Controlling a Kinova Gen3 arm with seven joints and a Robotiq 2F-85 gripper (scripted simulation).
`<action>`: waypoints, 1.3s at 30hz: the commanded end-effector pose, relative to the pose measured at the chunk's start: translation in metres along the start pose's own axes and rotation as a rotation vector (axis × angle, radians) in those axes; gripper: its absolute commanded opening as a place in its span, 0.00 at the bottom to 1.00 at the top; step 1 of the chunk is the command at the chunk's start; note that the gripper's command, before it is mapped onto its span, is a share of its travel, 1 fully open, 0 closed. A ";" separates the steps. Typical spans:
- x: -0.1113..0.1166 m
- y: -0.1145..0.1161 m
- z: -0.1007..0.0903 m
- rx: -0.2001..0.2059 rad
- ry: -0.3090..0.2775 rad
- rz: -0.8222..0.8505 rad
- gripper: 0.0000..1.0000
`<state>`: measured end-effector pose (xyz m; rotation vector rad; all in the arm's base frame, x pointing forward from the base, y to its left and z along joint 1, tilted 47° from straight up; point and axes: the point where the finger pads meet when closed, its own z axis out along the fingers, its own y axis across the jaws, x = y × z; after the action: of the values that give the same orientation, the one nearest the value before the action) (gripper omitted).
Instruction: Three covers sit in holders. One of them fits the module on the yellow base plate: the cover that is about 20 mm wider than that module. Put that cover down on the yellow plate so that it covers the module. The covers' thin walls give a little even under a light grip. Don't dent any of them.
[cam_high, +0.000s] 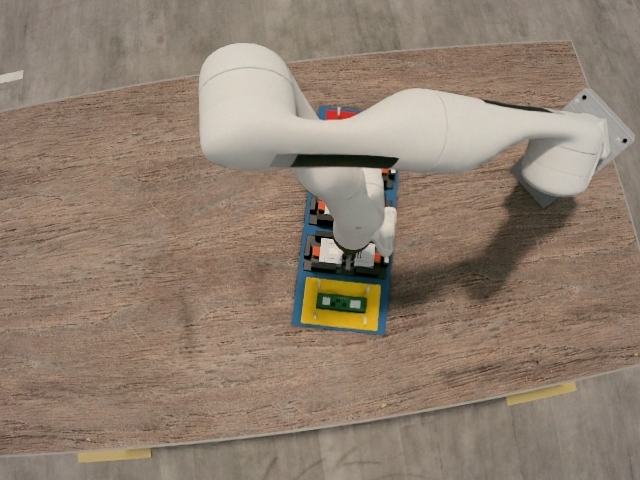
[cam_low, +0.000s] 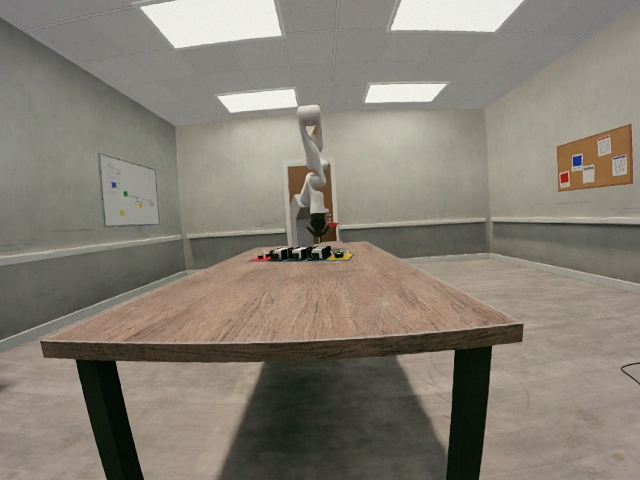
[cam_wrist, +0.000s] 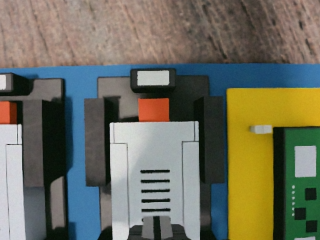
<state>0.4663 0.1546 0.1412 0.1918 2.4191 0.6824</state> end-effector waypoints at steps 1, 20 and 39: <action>0.000 0.000 0.000 0.000 -0.001 0.000 0.00; 0.000 0.000 0.000 0.000 -0.001 0.000 1.00; 0.000 0.000 0.003 0.000 -0.001 0.000 1.00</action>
<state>0.4672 0.1553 0.1401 0.1917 2.4193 0.6825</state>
